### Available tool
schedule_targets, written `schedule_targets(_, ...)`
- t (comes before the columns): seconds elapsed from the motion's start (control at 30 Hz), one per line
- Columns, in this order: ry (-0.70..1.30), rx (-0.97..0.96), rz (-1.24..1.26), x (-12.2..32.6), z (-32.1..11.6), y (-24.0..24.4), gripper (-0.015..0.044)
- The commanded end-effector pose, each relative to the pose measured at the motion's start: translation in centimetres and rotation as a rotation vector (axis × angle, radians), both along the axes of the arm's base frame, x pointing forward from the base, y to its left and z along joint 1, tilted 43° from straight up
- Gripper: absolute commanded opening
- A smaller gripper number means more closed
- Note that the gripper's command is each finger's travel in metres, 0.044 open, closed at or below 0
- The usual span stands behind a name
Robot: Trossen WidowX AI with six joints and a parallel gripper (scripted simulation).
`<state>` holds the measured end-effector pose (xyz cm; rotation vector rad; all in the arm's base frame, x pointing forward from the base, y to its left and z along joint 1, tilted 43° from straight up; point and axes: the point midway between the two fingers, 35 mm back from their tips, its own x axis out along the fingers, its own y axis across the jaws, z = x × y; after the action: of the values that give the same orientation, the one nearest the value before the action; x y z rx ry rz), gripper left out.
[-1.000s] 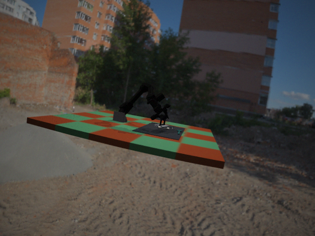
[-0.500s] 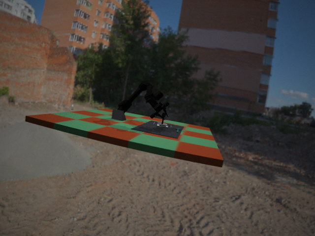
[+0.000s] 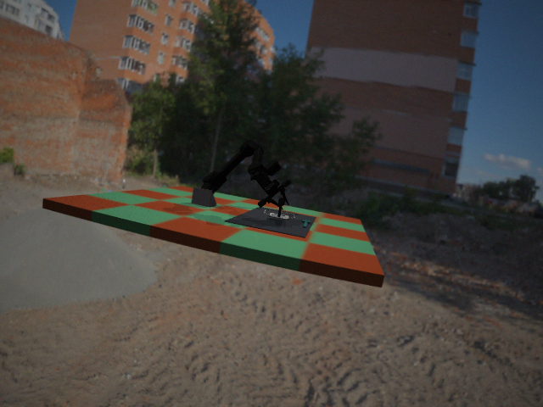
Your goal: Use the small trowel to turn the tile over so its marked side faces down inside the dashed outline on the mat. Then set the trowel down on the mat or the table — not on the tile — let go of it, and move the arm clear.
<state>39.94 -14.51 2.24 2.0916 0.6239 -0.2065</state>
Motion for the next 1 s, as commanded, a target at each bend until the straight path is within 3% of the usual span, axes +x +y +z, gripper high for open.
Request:
schedule_targets(0.0, -0.004, -0.006, -0.012, 0.3, -0.3, 0.0, 0.0000)
schedule_targets(0.4, -0.006, -0.005, -0.012, 0.6, -1.5, 0.9, 0.0000)
schedule_targets(0.97, -0.004, -0.004, -0.012, 0.5, 0.3, 2.9, 0.0000)
